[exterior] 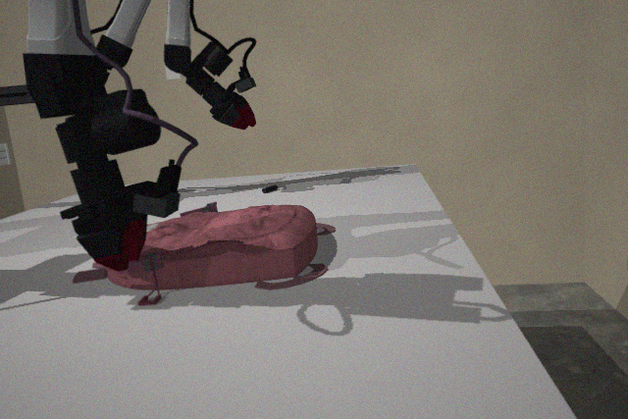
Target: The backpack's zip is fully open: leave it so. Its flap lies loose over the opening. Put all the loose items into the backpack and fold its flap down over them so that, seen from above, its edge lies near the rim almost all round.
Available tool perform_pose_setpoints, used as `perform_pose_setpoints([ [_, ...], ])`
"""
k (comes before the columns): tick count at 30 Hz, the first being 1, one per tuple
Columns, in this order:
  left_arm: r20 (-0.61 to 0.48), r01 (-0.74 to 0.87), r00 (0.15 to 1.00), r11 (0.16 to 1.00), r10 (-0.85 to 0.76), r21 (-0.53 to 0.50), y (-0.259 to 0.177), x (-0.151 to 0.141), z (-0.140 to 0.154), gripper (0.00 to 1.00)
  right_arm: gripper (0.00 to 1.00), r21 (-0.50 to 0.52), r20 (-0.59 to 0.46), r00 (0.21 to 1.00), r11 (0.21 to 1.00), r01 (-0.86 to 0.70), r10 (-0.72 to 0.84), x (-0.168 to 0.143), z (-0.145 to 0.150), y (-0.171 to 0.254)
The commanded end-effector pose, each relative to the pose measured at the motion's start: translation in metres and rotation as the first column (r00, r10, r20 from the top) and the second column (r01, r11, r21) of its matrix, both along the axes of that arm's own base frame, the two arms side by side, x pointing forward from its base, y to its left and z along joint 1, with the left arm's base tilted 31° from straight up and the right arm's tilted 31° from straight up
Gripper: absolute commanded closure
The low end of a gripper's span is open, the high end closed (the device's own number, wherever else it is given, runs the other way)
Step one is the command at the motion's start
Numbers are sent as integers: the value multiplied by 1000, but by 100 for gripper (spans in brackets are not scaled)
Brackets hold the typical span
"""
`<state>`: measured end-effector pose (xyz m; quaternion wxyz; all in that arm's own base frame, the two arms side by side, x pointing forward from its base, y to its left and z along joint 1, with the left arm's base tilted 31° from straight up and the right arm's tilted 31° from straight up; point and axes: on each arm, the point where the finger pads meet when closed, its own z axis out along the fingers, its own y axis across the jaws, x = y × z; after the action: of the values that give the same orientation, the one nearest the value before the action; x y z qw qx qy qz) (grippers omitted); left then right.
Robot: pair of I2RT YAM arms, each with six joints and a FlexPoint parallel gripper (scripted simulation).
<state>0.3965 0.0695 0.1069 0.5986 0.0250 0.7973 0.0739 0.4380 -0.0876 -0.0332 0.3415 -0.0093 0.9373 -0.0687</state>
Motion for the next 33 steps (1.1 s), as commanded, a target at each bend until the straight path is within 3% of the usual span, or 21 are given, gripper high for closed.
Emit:
perform_pose_setpoints([
  [1,18,6,1000,1000,-6,3,-2,2,6,10,74,-8,13,1000,1000,-2,2,7,-3,-4],
  [33,18,6,1000,1000,-6,3,-2,2,6,10,74,-7,7,1000,1000,-4,4,9,-2,-3],
])
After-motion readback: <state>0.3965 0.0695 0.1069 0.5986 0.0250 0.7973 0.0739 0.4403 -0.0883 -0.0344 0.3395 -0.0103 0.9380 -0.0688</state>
